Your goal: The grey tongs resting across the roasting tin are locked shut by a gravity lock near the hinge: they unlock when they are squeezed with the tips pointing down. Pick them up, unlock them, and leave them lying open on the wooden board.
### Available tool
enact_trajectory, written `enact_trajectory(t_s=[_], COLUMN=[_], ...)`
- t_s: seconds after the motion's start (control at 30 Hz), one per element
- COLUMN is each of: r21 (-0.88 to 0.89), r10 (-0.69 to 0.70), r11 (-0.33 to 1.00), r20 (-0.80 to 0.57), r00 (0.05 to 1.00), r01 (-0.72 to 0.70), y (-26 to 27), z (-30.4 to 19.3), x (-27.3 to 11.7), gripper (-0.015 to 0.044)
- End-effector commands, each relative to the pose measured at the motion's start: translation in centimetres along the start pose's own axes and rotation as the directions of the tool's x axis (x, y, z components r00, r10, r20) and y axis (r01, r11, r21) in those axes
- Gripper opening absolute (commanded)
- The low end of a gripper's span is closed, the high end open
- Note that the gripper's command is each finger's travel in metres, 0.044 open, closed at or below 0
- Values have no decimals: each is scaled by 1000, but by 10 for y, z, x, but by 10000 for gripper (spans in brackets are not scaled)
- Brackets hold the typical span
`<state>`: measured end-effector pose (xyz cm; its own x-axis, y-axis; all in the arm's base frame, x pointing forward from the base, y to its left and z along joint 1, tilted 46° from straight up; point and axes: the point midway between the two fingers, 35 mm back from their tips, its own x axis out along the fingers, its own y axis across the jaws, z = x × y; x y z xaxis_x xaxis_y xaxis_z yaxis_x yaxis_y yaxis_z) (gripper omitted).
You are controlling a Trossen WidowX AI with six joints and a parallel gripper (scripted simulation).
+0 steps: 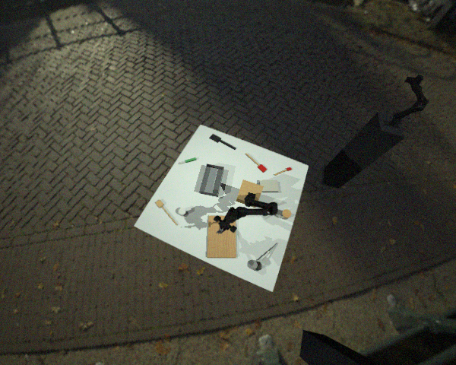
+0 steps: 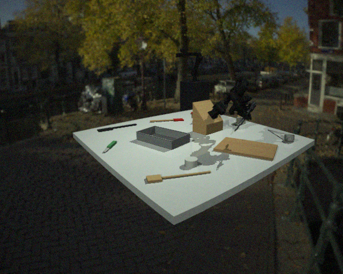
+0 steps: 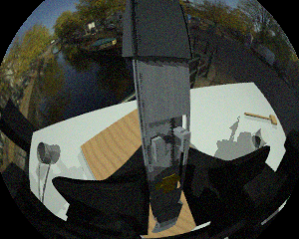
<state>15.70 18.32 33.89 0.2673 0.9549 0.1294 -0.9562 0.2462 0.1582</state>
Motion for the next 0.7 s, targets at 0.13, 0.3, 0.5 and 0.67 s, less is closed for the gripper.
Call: enact_trajectory(t_s=[0.13, 0.3, 0.5, 0.67], r21=[-36, -36, -36, -36], r10=[32, 32, 32, 32], r11=[999, 999, 999, 999], r20=[56, 56, 56, 56], r00=[998, 998, 998, 998], r01=[-30, -30, -30, -30], y=[9, 9, 9, 9], z=[-6, -6, -6, -6], x=[-14, -14, -14, -14], gripper=[-150, -150, -150, -150])
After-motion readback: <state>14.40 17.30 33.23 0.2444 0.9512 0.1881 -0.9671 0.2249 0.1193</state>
